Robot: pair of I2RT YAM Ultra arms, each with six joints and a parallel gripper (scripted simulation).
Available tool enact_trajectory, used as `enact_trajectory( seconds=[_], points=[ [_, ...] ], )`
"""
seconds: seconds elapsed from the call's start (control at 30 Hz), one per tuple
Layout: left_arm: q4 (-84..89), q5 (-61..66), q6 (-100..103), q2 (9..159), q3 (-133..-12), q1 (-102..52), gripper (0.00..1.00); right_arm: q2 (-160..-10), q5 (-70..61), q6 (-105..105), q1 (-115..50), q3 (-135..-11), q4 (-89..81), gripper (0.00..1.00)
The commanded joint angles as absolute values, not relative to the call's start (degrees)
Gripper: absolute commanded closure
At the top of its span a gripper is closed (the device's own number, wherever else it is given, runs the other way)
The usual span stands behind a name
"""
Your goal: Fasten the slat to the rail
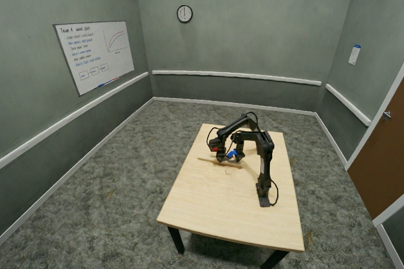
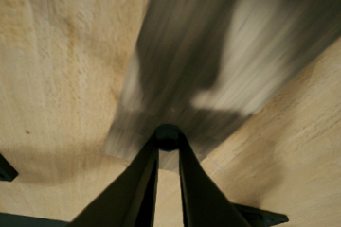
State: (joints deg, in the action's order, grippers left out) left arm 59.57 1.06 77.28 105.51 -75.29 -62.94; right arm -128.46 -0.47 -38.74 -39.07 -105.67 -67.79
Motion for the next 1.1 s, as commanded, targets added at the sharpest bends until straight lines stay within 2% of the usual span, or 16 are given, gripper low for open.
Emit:
enact_trajectory(
  seconds=[0.0, 0.73, 1.07],
  points=[
    [60.8, 0.7, 77.3, 105.2, -75.5, -62.9, 0.89, -128.0, -0.4, -38.8, -39.1, -105.9, -67.8, 0.28],
    [60.9, 0.7, 76.8, 105.2, -75.5, -62.9, 0.89, -128.0, -0.4, -38.8, -39.1, -105.9, -67.8, 0.28],
    [60.7, 0.0, 58.3, 104.8, -75.0, -63.2, 0.89, -128.0, -0.4, -38.8, -39.1, -105.9, -67.8, 0.28]
  ],
)
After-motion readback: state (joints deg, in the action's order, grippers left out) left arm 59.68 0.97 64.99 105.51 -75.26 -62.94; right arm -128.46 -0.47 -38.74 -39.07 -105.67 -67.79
